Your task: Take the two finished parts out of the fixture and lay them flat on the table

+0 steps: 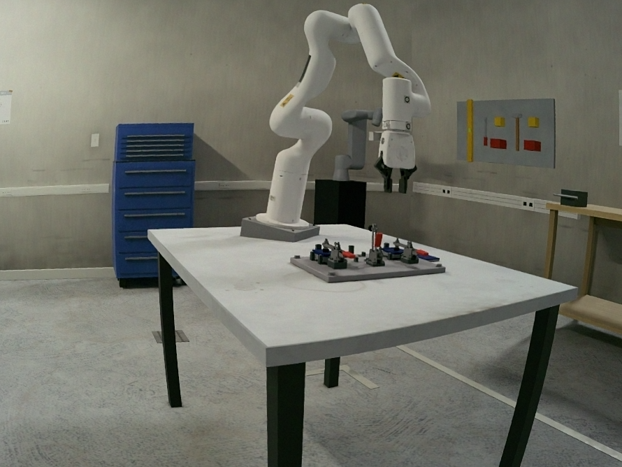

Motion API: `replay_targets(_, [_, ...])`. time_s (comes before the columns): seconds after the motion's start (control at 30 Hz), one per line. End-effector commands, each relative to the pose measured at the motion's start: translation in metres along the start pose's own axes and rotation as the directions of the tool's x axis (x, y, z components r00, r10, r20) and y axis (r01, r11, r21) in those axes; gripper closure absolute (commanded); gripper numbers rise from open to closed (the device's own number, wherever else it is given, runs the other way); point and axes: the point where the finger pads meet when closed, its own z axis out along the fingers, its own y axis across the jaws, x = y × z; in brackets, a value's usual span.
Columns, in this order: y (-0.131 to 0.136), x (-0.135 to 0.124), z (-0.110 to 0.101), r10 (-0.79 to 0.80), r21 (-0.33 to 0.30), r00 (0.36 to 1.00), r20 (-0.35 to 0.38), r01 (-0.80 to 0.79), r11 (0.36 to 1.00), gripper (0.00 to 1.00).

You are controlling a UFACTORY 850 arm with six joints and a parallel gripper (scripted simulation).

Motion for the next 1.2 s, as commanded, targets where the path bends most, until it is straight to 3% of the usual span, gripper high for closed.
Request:
replay_targets(0.0, [0.000,-0.001,0.003,0.000,0.000,1.000,0.001,0.000,1.000,0.52])
replay_targets(0.53, [0.000,-0.001,0.057,0.000,0.000,1.000,0.001,0.000,1.000,0.52])
replay_targets(0.87, [0.000,-0.002,0.059,0.000,0.000,1.000,0.001,0.000,1.000,0.52])
replay_targets(1.17, [0.000,-0.028,0.059,0.000,0.000,1.000,0.001,0.000,1.000,0.52])
